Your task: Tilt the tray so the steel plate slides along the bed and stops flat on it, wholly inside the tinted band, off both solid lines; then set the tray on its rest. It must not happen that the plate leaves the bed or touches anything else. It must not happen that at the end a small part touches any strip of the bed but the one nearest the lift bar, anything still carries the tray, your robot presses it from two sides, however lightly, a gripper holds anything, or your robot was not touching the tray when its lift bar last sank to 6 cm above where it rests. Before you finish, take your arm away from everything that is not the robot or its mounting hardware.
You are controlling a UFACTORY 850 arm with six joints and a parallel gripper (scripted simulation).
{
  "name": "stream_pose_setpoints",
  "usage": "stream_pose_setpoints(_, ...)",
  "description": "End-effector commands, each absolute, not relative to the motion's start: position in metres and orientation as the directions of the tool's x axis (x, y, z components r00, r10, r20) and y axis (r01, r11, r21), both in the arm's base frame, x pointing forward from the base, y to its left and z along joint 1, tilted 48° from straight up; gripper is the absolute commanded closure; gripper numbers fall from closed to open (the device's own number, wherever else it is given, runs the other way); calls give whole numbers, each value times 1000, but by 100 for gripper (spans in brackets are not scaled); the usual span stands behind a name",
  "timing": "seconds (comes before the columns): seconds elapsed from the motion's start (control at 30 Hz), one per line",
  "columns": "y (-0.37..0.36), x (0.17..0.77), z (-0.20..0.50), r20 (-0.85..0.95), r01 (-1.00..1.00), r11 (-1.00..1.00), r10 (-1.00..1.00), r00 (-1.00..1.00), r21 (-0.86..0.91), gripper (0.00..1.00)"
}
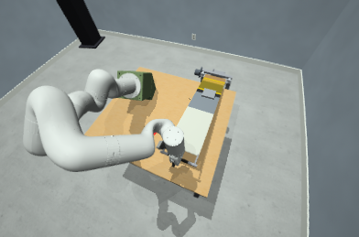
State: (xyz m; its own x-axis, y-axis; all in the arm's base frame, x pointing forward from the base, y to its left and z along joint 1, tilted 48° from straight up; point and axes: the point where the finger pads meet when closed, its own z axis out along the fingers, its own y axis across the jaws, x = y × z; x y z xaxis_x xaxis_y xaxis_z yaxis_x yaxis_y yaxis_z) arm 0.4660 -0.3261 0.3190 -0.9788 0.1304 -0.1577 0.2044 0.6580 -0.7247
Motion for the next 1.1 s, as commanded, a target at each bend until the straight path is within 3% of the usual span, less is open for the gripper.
stream_pose_setpoints(0.0,-342,467,310,-158,204,655,129,-979,-727,100)
stream_pose_setpoints(0.67,-344,467,308,-158,204,655,129,-979,-727,100)
stream_pose_setpoints(0.87,-288,470,340,-158,204,655,129,-979,-727,100)
stream_pose_setpoints(1.07,-343,467,309,-158,204,655,129,-979,-727,100)
